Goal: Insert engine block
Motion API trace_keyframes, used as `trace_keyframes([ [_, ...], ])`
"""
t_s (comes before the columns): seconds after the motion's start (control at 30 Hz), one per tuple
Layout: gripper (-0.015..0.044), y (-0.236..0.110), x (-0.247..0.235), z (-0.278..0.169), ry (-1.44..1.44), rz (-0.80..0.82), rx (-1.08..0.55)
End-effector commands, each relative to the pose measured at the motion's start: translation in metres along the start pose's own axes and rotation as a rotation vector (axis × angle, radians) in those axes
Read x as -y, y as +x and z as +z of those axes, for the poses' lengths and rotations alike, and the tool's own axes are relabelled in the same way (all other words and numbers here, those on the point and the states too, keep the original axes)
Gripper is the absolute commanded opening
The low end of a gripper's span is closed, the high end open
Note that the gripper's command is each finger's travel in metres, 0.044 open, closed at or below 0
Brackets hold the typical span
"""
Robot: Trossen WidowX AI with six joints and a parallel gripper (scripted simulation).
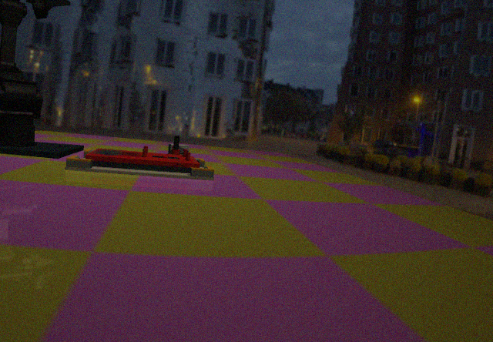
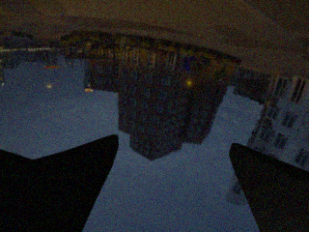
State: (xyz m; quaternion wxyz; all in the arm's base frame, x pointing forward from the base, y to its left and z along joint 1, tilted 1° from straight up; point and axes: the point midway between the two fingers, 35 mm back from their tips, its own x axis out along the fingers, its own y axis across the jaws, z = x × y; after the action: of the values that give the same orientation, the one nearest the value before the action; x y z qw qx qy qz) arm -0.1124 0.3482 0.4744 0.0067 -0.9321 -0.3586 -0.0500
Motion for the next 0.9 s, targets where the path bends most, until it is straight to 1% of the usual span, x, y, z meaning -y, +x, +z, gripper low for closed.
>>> trace_keyframes([
  [0.0, 0.0426, 0.000, 0.000, 0.000, 0.000, 0.000, 0.000],
  [0.03, 0.0440, 0.000, 0.000, 0.000, 0.004, 0.000, -0.001],
  [0.27, 0.0440, -0.003, -0.010, -0.015, 0.190, -0.005, -0.045],
  [0.67, 0.0440, -0.020, -0.064, -0.065, 0.591, -0.058, -0.124],
  [0.87, 0.0440, -0.023, -0.091, -0.077, 0.714, -0.065, -0.156],
])
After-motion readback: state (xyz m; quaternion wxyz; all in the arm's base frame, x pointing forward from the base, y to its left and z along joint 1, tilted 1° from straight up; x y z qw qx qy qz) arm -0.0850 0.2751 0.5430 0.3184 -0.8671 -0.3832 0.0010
